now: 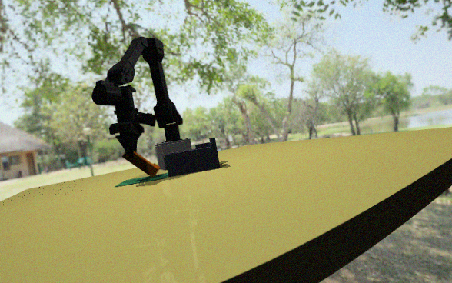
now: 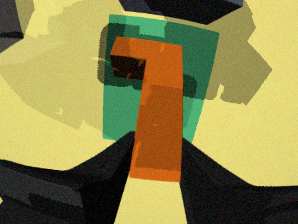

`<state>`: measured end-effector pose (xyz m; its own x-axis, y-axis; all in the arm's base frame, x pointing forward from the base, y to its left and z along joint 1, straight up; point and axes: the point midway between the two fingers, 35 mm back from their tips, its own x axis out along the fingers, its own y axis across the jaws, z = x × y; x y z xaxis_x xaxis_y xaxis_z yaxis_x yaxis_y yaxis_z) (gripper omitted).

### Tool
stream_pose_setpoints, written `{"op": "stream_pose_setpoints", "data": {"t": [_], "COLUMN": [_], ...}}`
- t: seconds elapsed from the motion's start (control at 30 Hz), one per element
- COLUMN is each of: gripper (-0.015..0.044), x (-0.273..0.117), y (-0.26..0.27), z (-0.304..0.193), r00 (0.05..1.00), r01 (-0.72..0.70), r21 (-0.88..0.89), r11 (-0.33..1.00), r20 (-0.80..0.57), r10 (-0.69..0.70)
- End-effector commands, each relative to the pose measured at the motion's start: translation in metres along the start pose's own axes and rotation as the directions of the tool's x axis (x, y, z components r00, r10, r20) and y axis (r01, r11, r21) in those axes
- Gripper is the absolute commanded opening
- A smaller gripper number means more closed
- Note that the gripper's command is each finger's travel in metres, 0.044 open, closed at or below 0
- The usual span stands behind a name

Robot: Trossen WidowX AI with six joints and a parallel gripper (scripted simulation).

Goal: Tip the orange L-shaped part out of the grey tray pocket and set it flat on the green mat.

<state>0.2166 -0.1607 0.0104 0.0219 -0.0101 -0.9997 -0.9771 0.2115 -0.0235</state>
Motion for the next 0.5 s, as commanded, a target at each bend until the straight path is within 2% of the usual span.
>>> {"op": "stream_pose_setpoints", "data": {"t": [0.0, 0.2, 0.33, 0.4, 0.47], "gripper": [0.0131, 0.0289, 0.0394, 0.0400, 0.0400], "x": [0.000, -0.008, -0.048, -0.077, -0.089], "y": [0.000, -0.001, -0.004, -0.002, 0.000], "z": [0.000, -0.001, -0.002, -0.001, 0.000], "r00": [1.000, 1.000, 1.000, 1.000, 1.000], "r01": [0.000, 0.000, 0.000, -0.001, -0.001], "r21": [0.000, 0.000, -0.002, -0.003, -0.003], "r11": [1.000, 1.000, 1.000, 1.000, 1.000], "r20": [0.000, 0.000, 0.000, 0.000, 0.000], "r10": [0.000, 0.000, 0.000, 0.001, 0.001]}}
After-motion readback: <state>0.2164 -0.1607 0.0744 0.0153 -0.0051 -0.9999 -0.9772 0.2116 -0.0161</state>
